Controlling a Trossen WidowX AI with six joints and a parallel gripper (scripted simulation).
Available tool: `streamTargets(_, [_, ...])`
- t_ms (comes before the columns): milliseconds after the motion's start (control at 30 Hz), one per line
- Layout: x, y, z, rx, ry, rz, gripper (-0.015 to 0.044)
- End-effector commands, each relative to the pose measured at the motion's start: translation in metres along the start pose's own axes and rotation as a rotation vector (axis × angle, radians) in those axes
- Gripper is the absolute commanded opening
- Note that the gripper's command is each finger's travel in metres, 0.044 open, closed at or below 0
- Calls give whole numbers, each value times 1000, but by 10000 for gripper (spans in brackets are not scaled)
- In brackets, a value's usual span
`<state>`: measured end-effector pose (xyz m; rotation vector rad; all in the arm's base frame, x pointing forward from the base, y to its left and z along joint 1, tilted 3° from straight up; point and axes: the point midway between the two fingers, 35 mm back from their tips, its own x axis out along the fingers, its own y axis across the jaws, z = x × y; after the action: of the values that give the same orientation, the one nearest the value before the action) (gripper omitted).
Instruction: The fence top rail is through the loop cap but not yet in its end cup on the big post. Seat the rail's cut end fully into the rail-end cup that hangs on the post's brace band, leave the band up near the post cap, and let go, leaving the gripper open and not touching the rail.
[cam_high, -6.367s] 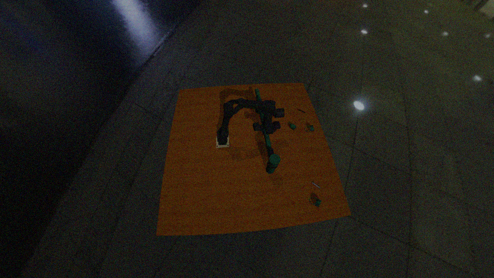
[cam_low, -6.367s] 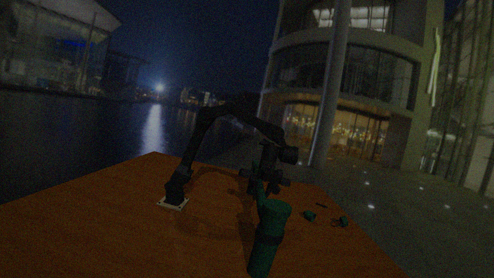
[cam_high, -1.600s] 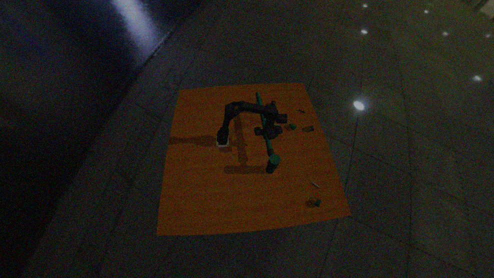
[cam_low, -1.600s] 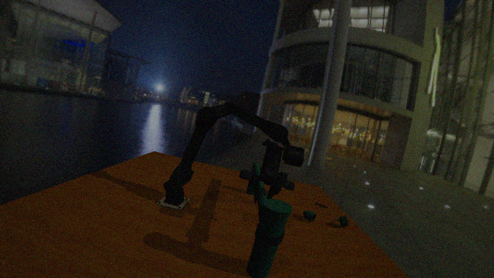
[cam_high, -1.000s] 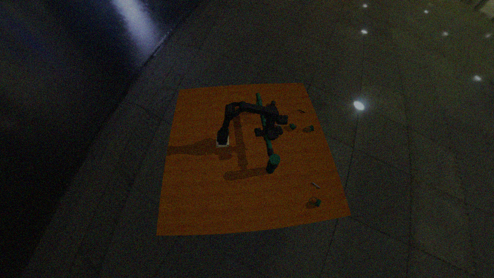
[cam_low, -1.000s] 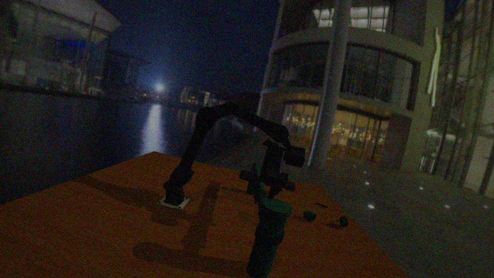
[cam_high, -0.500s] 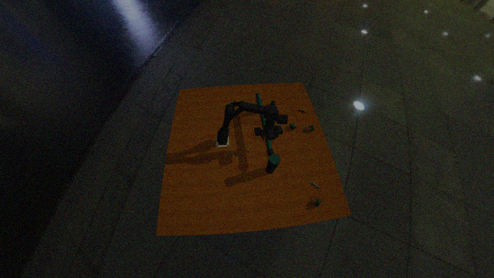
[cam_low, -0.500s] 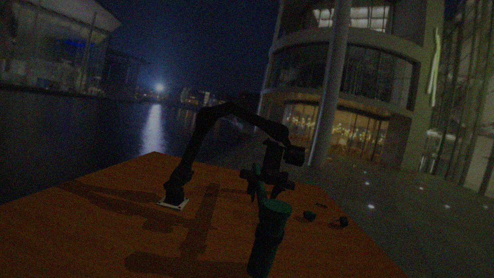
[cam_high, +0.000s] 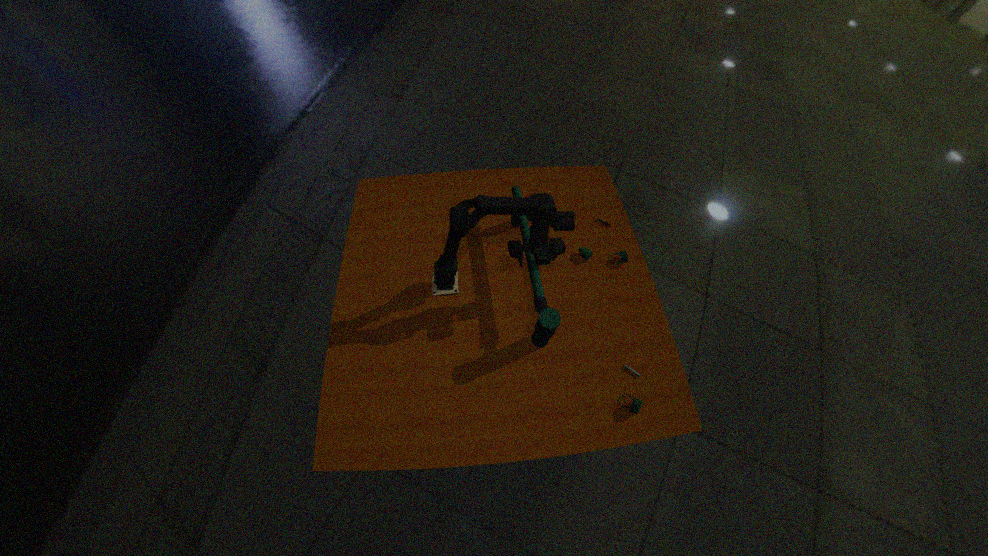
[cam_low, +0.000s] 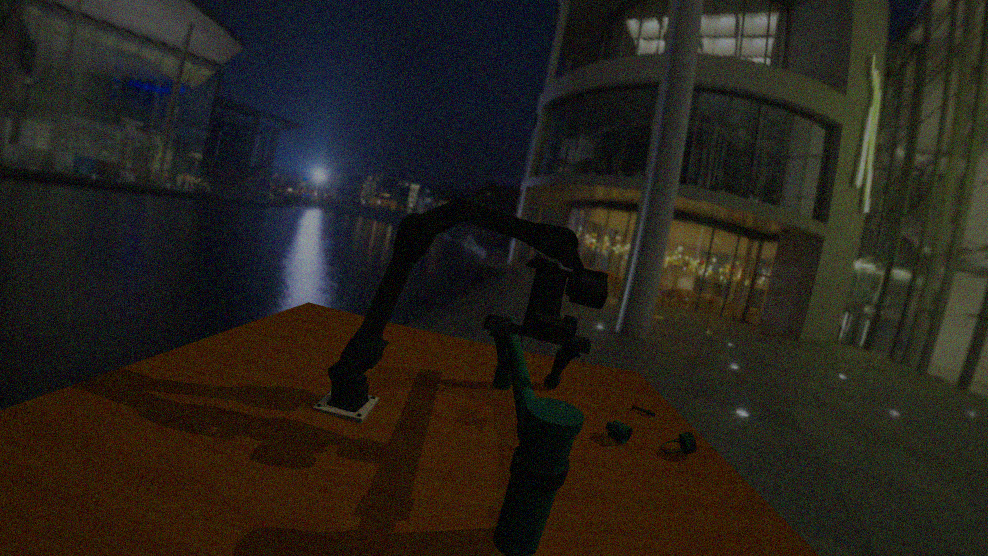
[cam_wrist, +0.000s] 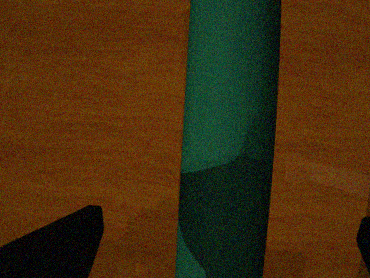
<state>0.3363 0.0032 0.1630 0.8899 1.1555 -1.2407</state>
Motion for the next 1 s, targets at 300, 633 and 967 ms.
streamTargets(300, [-39,-4,0,-19,-7,69,440])
streamTargets(633, [-39,-4,0,-19,-7,69,440])
streamTargets(967, [-39,-4,0,-19,-7,69,440])
